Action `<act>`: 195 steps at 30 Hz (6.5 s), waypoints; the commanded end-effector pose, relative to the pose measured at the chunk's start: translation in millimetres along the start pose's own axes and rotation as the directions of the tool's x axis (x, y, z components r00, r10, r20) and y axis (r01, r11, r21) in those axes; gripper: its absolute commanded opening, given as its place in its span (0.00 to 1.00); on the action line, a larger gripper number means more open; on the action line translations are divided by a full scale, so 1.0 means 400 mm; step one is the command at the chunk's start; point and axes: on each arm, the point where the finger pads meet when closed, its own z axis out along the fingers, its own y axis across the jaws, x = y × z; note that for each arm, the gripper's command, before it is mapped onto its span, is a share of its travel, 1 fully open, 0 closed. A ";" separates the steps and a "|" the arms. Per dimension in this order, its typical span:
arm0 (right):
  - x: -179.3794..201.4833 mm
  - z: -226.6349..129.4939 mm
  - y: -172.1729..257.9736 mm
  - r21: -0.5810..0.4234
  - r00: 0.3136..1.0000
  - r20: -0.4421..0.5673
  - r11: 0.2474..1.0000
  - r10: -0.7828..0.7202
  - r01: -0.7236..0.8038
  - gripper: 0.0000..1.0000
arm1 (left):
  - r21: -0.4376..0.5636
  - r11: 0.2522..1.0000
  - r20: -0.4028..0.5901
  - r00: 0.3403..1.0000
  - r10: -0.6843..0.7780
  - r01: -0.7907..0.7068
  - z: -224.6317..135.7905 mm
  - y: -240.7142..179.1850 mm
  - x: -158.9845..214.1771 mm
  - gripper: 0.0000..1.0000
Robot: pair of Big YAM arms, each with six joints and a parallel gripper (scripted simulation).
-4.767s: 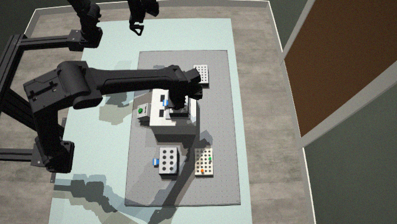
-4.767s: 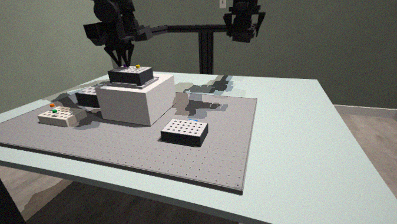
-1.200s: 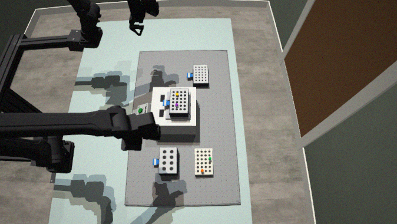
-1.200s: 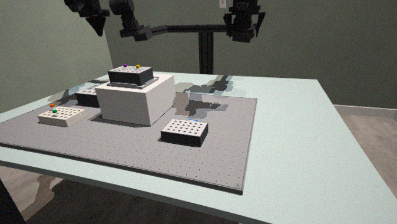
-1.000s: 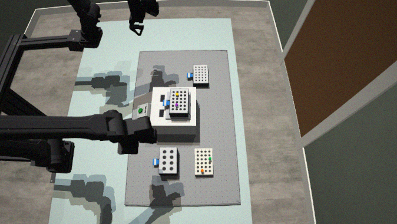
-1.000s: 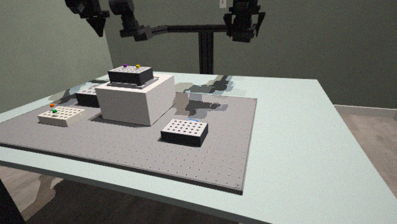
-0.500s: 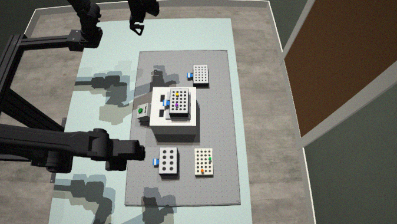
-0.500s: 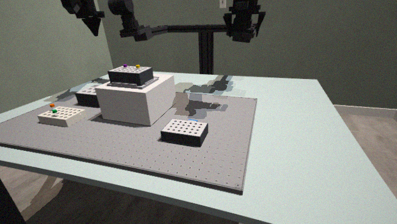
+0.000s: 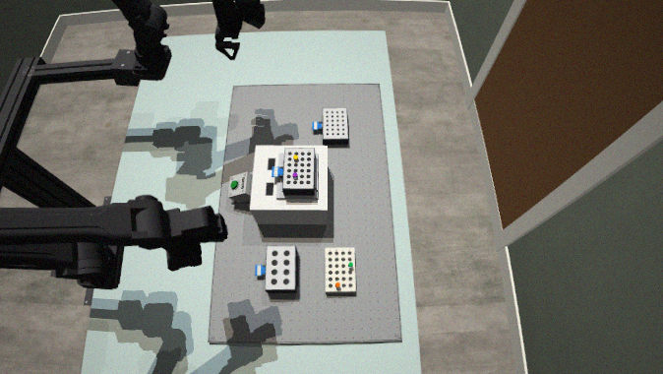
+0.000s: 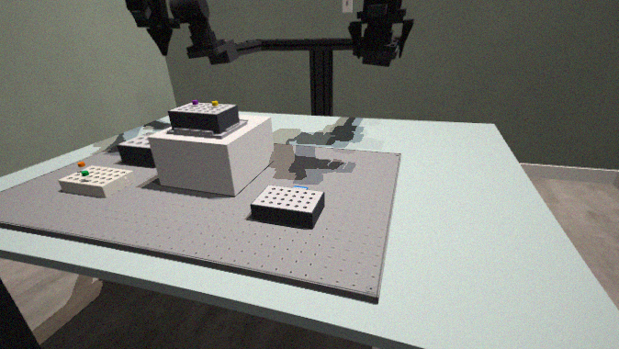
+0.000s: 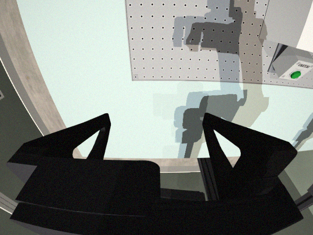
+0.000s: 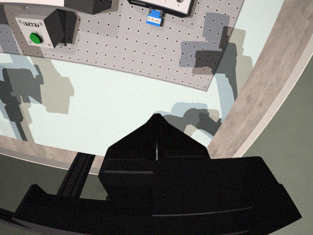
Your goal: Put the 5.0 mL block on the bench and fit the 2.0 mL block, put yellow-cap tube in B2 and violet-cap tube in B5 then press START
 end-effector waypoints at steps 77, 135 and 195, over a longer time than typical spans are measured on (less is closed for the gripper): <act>-0.105 0.100 0.689 0.446 0.231 0.018 0.215 -0.973 0.869 0.00 | -0.003 1.000 0.064 0.998 -0.001 0.002 -0.045 0.005 -0.068 1.00; -0.149 0.416 0.685 0.451 0.228 0.031 0.217 -0.973 0.866 0.00 | -0.002 1.000 0.059 0.998 -0.001 0.001 -0.040 0.003 -0.061 1.00; -0.198 0.433 0.693 0.453 0.248 0.045 0.241 -0.968 0.858 0.00 | 0.000 1.000 0.054 0.999 -0.001 0.001 -0.035 0.001 -0.054 1.00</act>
